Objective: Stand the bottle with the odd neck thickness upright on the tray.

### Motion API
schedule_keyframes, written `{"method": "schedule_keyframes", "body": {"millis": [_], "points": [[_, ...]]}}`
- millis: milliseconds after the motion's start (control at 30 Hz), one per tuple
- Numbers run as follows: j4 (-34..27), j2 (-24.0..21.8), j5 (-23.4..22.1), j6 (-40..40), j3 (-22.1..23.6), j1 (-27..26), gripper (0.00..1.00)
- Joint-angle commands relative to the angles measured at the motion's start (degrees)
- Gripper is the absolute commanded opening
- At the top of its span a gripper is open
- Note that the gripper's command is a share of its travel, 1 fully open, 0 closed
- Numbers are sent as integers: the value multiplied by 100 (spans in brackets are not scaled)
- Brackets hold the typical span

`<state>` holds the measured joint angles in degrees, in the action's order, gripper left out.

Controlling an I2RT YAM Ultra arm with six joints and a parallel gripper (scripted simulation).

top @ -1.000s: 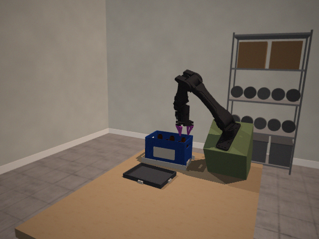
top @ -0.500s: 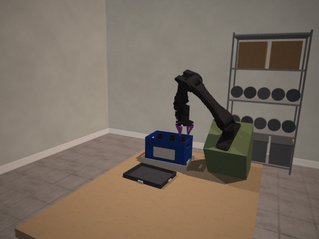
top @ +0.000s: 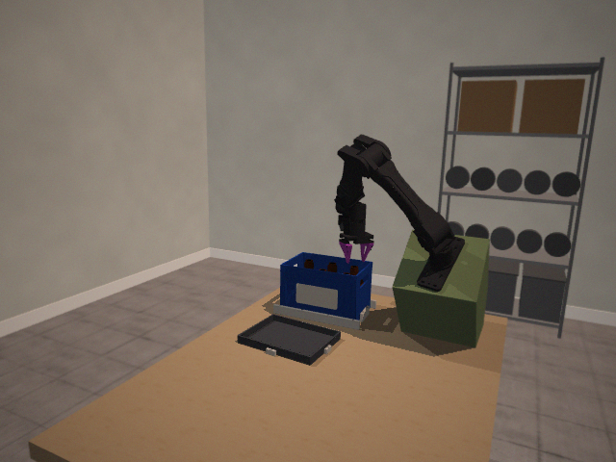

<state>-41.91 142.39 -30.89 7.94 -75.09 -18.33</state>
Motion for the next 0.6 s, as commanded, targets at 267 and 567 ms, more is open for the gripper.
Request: {"method": "schedule_keyframes", "body": {"millis": [267,567], "points": [[39,-57,-9,21,-172,-86,61],[14,-12,-11,26,-184,-80,61]]}}
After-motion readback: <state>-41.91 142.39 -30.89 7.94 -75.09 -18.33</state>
